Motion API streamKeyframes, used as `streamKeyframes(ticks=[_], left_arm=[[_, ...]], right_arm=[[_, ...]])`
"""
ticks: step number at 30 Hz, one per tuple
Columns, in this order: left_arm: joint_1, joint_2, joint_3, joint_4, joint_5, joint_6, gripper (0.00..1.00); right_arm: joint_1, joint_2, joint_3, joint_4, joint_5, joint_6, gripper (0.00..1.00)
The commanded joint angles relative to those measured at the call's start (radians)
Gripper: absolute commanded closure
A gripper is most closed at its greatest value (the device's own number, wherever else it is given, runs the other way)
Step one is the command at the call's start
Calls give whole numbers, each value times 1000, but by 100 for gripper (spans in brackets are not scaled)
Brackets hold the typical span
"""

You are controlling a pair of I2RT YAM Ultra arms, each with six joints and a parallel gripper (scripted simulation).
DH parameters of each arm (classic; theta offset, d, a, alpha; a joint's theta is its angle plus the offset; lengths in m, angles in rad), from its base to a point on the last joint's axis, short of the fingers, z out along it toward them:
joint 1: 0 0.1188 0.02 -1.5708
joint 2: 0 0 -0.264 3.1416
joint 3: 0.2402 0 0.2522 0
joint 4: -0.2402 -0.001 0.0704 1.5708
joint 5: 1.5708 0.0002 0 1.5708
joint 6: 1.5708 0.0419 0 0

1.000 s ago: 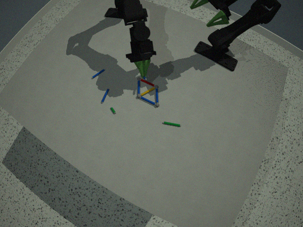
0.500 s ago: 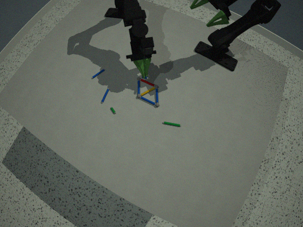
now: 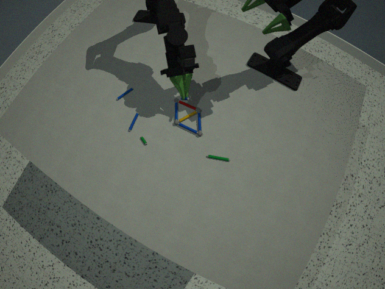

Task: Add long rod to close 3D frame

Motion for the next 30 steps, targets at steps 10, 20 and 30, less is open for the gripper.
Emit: streamKeyframes(ticks=[10, 20, 30], left_arm=[[11, 14, 28, 5, 7, 6, 0], [17, 5, 18, 7, 11, 6, 0], [24, 5, 18, 7, 17, 10, 0]], right_arm=[[-34, -13, 36, 13, -26, -7, 100], [-28, -11, 26, 8, -26, -7, 100], [-38, -6, 0, 47, -35, -13, 100]])
